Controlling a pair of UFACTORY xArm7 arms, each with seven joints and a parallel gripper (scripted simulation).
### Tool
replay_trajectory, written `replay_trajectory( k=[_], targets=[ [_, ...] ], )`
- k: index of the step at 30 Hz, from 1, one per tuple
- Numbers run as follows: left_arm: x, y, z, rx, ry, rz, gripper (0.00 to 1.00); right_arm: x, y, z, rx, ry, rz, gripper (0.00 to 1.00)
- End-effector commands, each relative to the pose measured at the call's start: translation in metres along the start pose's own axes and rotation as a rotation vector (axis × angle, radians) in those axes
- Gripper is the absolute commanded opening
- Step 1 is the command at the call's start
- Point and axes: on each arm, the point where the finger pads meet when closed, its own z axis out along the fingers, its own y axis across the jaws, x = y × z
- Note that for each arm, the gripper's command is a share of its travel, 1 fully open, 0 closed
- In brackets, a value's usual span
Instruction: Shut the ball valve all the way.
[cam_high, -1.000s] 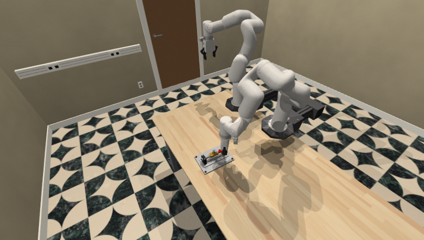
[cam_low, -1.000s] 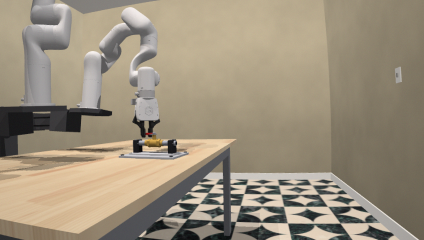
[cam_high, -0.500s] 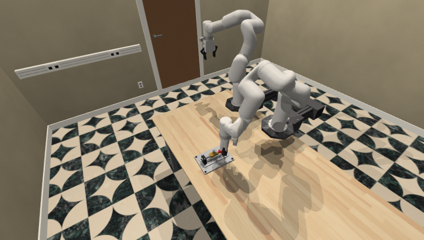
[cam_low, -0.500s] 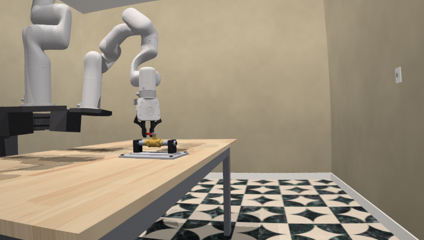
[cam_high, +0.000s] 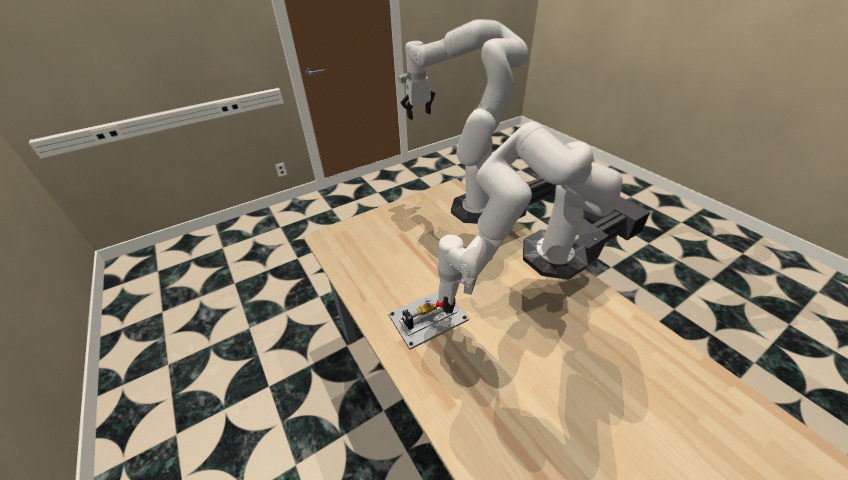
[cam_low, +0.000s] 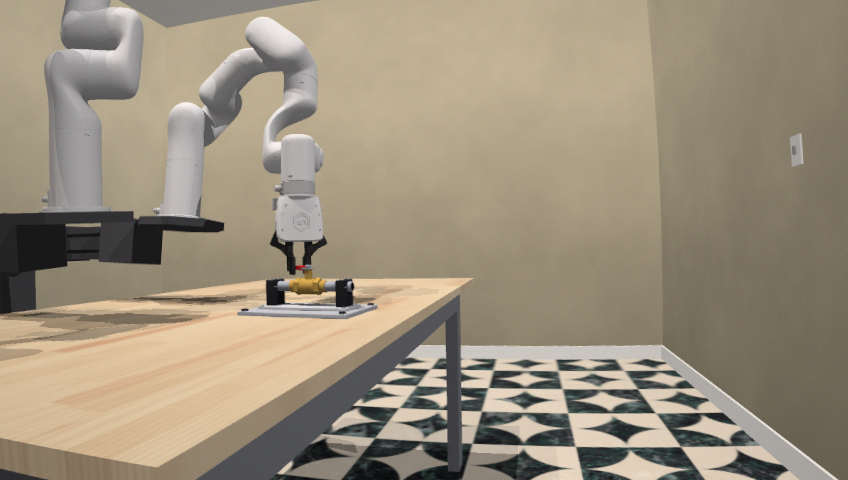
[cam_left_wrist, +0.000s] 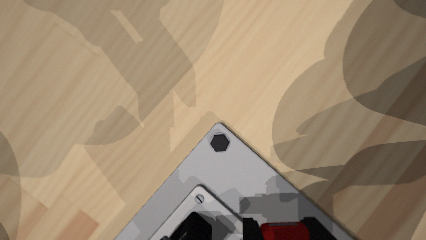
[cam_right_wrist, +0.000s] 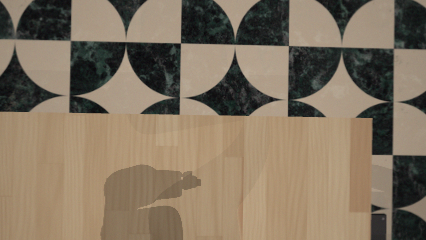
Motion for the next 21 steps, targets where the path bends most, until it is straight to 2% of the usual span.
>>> replay_trajectory(
  k=[1,21],
  targets=[
    [-0.0015,0.0034,-0.0012,-0.003,-0.003,0.017,0.00,0.0012,-0.0001,-0.0016,0.001,0.005,0.000,1.00],
    [-0.0023,0.0133,-0.0012,-0.004,-0.003,0.145,0.00,0.0012,-0.0001,-0.0016,0.001,0.005,0.000,1.00]
  ],
)
